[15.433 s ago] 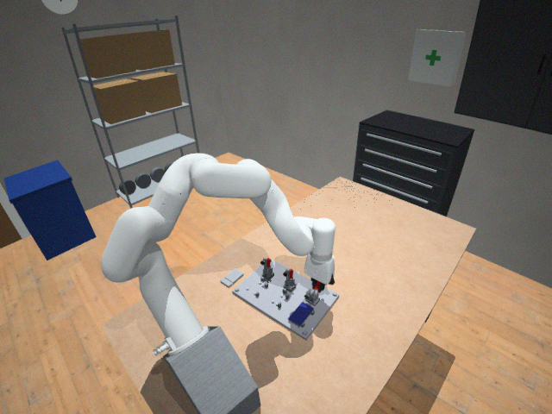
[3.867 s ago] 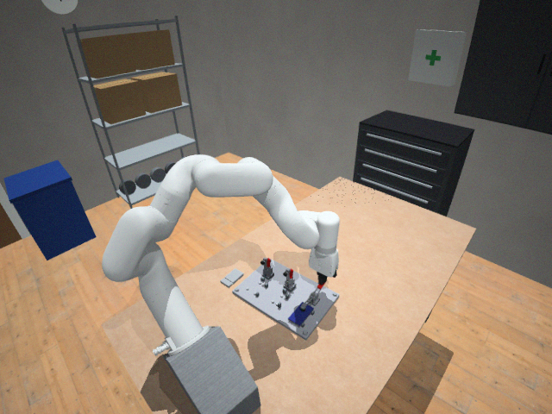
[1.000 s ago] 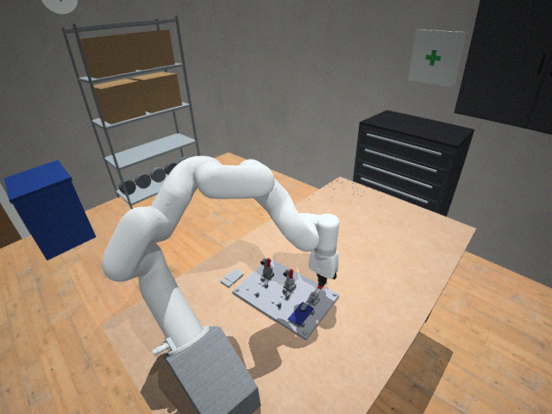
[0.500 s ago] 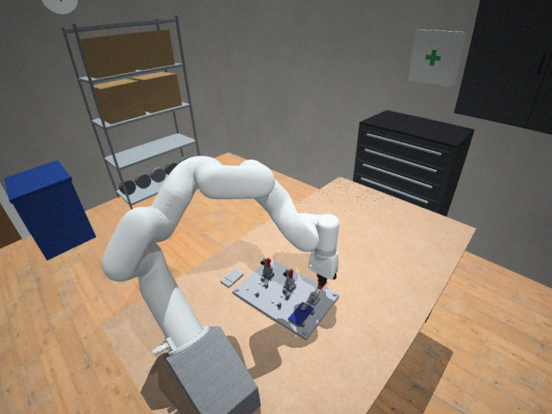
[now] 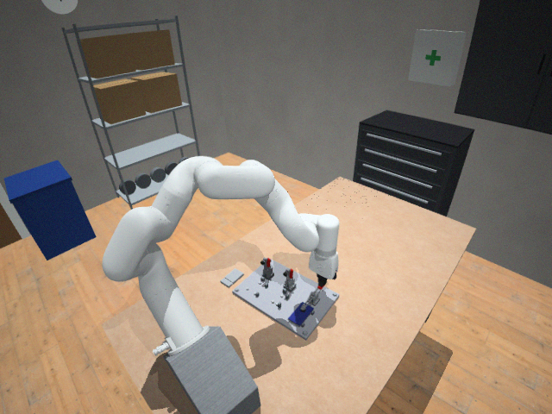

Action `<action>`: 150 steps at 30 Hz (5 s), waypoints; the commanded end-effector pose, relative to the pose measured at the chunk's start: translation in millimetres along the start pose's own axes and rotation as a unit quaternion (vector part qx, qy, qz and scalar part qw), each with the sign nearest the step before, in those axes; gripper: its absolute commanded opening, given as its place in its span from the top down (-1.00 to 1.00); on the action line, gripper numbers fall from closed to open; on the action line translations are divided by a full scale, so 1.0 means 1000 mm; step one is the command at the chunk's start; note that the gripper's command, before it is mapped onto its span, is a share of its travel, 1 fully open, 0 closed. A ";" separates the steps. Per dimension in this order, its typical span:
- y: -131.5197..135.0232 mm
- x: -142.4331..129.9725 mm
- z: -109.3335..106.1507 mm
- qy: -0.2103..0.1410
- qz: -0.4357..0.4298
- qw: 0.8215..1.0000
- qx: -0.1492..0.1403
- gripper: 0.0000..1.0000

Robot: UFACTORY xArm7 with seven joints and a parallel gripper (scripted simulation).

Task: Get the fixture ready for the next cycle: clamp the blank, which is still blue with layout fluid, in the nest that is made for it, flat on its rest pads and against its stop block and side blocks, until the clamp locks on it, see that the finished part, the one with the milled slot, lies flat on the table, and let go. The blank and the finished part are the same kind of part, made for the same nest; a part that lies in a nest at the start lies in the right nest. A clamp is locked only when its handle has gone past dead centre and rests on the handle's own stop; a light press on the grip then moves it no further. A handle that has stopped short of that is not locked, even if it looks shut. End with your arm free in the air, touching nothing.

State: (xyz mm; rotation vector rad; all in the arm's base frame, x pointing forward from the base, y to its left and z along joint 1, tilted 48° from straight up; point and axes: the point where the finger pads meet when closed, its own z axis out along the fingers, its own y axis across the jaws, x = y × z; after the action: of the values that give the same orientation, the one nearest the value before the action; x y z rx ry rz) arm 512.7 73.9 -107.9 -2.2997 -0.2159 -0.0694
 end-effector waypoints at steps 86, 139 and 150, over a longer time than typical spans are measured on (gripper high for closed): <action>0.001 0.001 -0.066 0.001 0.000 1.000 -0.001 1.00; 0.001 0.001 -0.066 0.001 0.000 1.000 -0.001 -1.00; 0.001 0.001 -0.066 0.001 0.000 1.000 -0.001 -1.00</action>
State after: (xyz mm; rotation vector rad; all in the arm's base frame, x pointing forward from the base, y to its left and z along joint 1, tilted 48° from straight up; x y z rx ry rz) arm 513.2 27.0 -65.1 -2.2991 -0.2165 -0.0677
